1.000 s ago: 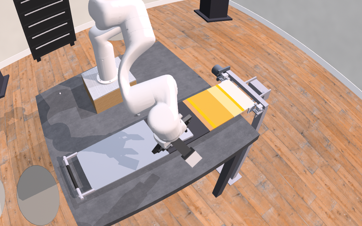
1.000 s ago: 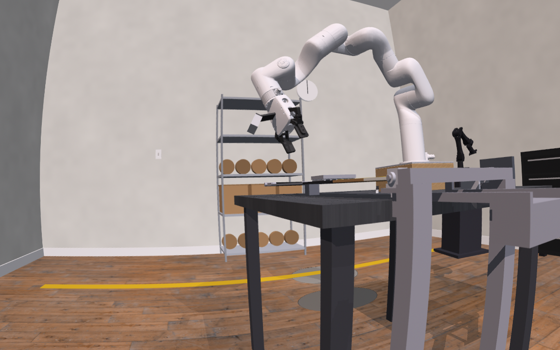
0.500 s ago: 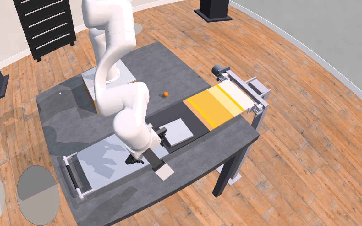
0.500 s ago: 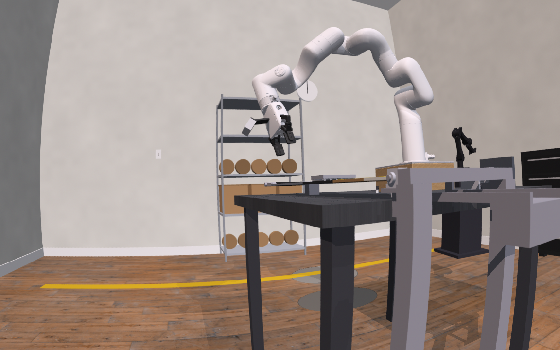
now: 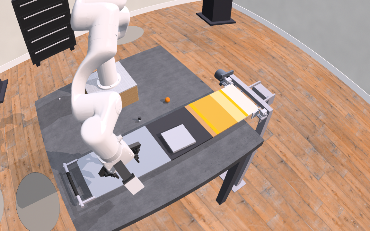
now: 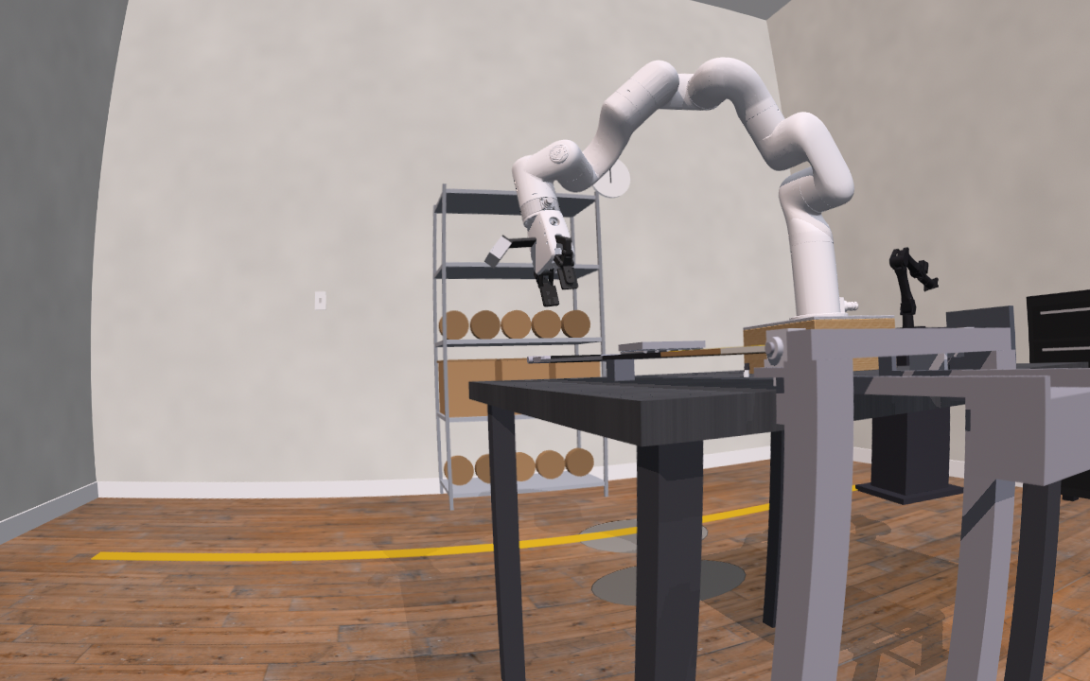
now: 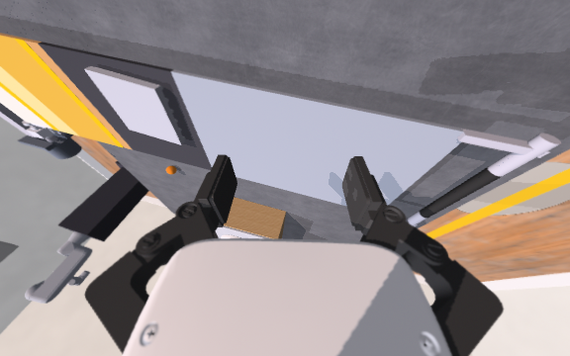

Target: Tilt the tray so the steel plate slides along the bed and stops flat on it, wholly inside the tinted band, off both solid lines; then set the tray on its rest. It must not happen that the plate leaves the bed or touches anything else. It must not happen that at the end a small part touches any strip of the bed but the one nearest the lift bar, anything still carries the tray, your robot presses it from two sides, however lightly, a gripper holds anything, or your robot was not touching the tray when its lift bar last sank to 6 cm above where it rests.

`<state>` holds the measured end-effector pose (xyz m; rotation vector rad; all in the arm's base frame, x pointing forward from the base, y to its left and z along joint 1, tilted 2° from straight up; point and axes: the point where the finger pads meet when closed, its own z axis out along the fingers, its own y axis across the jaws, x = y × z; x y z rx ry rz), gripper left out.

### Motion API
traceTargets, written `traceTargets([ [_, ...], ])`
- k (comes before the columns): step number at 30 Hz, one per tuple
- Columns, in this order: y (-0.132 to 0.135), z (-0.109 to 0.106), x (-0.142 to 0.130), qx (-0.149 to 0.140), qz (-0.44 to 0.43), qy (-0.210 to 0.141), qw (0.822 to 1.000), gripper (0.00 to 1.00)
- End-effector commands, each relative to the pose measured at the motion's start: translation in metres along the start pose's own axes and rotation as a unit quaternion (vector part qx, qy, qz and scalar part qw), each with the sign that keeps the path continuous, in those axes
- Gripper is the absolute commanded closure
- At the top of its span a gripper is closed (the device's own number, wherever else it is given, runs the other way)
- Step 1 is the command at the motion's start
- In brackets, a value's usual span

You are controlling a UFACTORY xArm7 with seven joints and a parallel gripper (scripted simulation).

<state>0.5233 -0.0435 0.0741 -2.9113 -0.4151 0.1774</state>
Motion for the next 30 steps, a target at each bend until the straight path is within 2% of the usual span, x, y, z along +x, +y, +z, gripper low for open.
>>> traceTargets([
  [1,0.034,-0.011,-0.010,-0.016,0.005,0.017,1.000,0.00],
  [9,0.078,-0.022,-0.032,-0.039,0.015,0.031,0.999,0.00],
  [11,0.078,-0.022,-0.032,-0.039,0.015,0.031,0.999,0.00],
  [12,0.108,-0.029,-0.050,-0.055,0.021,0.039,0.997,0.00],
  [26,0.189,-0.051,-0.115,-0.103,0.041,0.057,0.992,0.00],
  [28,0.189,-0.051,-0.115,-0.103,0.041,0.057,0.992,0.00],
  [30,0.204,-0.055,-0.131,-0.113,0.045,0.059,0.991,0.00],
])
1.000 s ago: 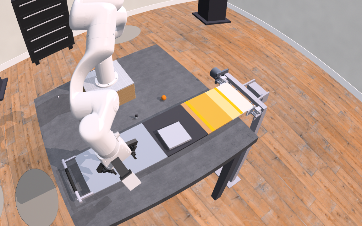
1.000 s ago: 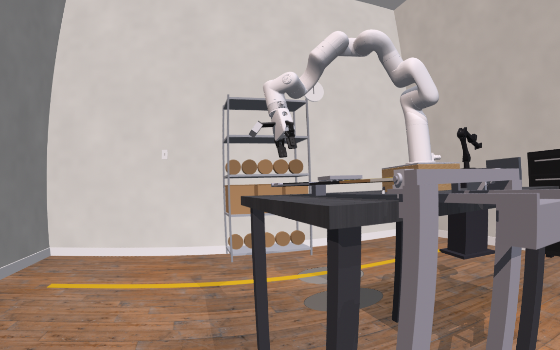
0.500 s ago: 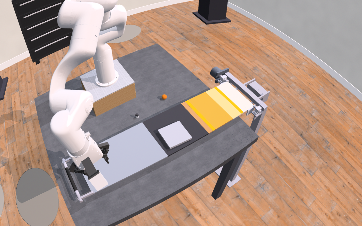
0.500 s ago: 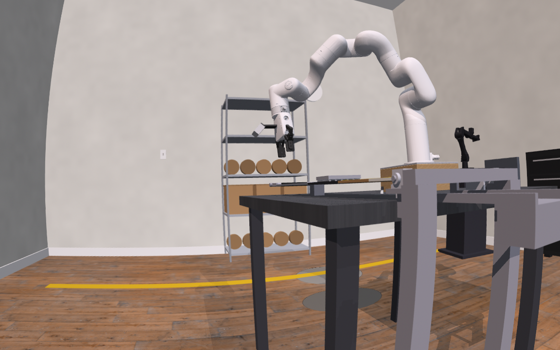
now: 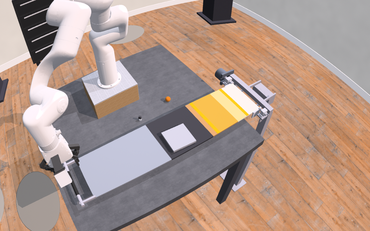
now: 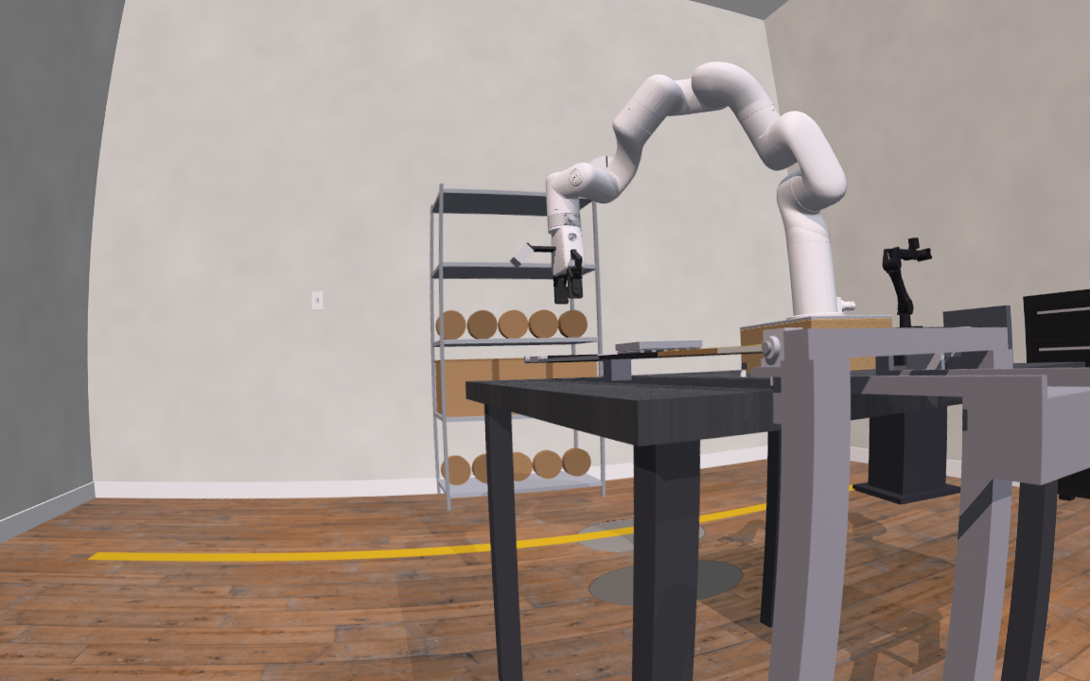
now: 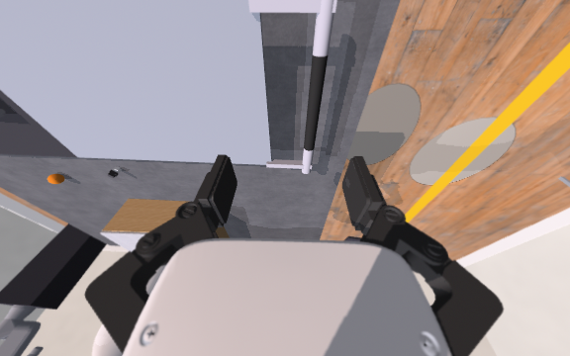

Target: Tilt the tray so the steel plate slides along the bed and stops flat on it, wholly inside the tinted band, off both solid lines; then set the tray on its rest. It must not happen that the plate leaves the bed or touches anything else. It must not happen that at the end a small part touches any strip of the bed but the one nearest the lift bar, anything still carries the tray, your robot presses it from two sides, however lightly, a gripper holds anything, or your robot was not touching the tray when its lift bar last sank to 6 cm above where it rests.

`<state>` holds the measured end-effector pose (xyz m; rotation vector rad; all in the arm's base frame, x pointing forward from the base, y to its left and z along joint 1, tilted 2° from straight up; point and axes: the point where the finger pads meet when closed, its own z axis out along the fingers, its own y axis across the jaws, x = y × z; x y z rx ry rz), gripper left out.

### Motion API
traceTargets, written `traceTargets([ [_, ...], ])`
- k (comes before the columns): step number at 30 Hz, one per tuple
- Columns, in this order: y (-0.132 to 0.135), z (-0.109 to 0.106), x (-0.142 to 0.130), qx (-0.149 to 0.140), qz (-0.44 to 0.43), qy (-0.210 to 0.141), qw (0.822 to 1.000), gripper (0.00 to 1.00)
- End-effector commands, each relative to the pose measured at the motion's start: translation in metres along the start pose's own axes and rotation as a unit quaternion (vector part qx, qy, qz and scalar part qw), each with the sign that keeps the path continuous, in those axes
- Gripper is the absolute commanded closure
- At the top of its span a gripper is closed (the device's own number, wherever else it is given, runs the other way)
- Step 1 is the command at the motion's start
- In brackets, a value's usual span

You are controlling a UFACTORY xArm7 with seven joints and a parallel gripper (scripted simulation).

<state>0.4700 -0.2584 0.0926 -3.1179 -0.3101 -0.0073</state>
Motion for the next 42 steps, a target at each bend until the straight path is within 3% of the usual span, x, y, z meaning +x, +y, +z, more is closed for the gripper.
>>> traceTargets([
  [1,0.023,-0.005,-0.015,-0.014,0.003,0.006,1.000,0.00],
  [21,0.023,-0.004,-0.015,-0.014,-0.007,0.006,1.000,0.00],
  [30,0.024,0.001,-0.017,-0.014,-0.121,0.001,0.993,0.00],
  [42,0.024,0.006,-0.018,-0.014,-0.209,-0.003,0.978,0.00],
])
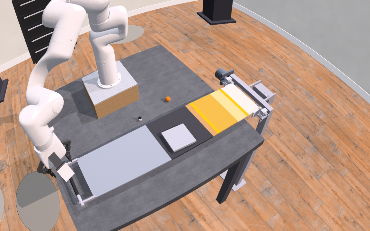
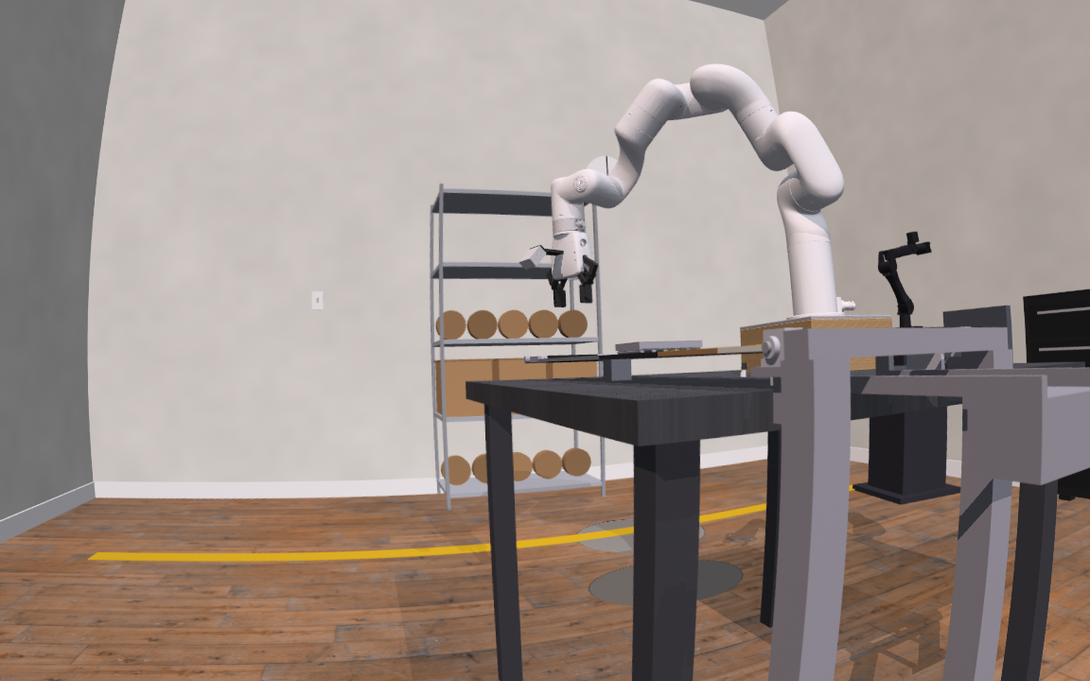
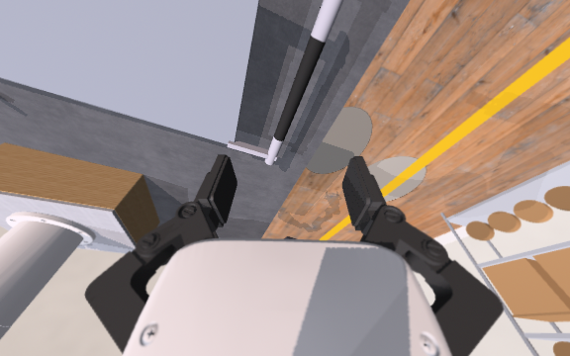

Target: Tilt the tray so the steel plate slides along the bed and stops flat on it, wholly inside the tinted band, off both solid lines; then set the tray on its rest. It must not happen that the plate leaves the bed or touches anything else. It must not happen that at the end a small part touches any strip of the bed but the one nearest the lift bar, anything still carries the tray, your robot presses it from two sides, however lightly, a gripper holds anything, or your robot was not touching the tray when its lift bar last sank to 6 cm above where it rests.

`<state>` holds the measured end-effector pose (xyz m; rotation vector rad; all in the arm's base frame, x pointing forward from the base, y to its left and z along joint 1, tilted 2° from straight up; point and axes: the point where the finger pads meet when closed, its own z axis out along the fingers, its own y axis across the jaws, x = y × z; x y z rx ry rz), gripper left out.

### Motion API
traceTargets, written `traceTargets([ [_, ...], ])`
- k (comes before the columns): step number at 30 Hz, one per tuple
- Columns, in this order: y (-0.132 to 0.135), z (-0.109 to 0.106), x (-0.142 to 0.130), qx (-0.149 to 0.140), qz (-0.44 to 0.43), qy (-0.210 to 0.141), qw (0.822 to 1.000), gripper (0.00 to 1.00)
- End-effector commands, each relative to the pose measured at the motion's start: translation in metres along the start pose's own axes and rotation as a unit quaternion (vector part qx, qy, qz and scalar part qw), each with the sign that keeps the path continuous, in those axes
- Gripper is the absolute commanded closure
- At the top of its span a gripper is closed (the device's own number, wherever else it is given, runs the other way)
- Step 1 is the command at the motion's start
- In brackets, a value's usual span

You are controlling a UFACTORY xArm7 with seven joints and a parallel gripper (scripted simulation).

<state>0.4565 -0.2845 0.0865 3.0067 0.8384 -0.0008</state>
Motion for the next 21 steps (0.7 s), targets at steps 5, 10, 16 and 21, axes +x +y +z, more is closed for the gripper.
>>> traceTargets([
  [5,0.0014,0.0020,-0.0003,-0.001,-0.084,0.001,0.996,0.00],
  [10,0.0015,0.0045,-0.0008,0.000,-0.139,0.000,0.990,0.00],
  [16,0.0015,0.0077,-0.0013,0.001,-0.211,-0.001,0.977,0.00],
  [21,0.0015,0.0103,-0.0017,0.002,-0.271,-0.002,0.963,0.00],
])
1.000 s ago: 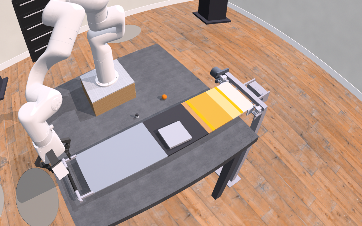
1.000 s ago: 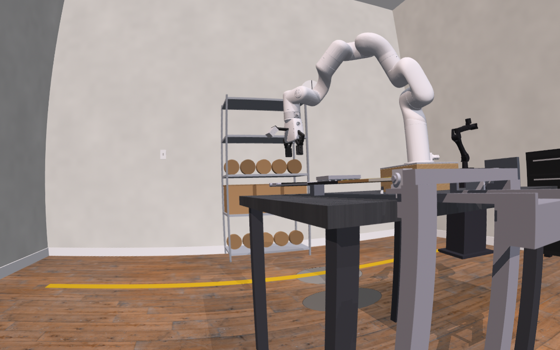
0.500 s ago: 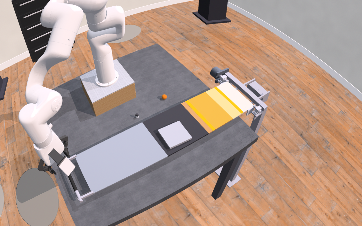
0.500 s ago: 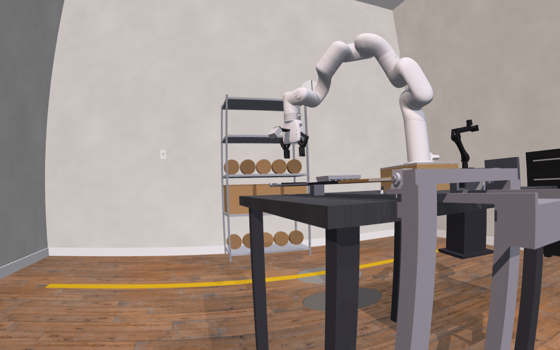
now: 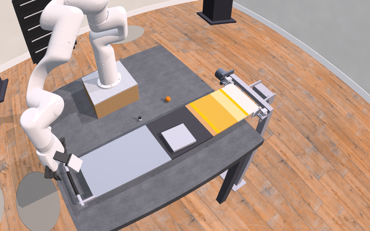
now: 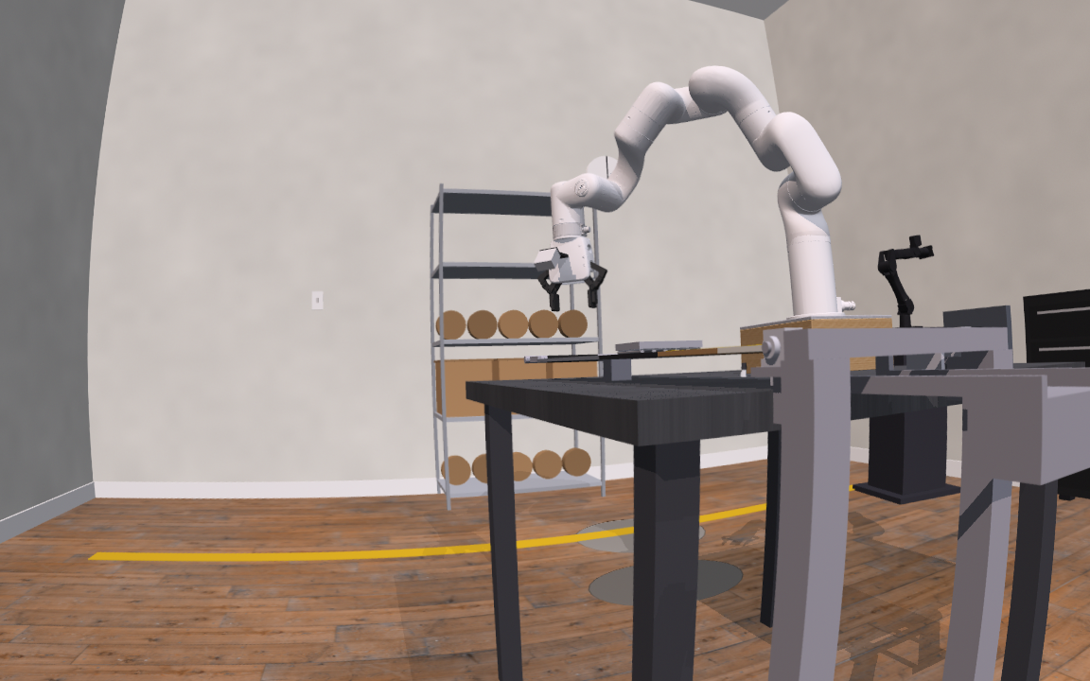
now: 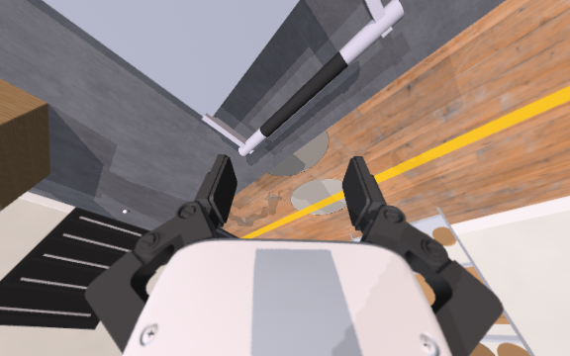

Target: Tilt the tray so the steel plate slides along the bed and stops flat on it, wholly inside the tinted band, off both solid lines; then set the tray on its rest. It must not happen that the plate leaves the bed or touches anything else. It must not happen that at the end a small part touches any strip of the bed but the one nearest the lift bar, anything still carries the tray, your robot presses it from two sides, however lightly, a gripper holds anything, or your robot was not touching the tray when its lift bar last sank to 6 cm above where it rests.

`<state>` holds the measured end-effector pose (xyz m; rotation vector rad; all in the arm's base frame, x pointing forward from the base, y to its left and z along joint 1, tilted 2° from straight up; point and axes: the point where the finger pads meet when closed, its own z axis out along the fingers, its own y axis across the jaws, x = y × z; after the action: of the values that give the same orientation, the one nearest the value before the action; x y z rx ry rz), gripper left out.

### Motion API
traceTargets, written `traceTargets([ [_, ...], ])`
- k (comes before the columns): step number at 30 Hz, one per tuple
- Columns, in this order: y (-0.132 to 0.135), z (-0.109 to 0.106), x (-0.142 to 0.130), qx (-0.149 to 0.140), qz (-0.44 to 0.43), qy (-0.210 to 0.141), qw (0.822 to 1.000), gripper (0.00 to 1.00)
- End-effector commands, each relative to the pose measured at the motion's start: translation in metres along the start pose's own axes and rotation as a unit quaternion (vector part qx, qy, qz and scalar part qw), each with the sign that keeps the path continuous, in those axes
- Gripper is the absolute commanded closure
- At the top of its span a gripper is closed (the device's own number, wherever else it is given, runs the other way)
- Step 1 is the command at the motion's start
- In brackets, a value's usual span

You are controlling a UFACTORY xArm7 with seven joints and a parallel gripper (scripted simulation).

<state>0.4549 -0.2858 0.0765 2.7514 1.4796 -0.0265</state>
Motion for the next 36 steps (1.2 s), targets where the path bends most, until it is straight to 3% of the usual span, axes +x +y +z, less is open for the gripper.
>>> traceTargets([
  [1,0.001,0.001,0.000,-0.002,-0.064,0.003,0.998,0.00],
  [20,0.001,0.008,-0.001,0.000,-0.245,0.001,0.970,0.00],
  [36,0.001,0.014,-0.001,0.000,-0.418,0.001,0.909,0.00],
])
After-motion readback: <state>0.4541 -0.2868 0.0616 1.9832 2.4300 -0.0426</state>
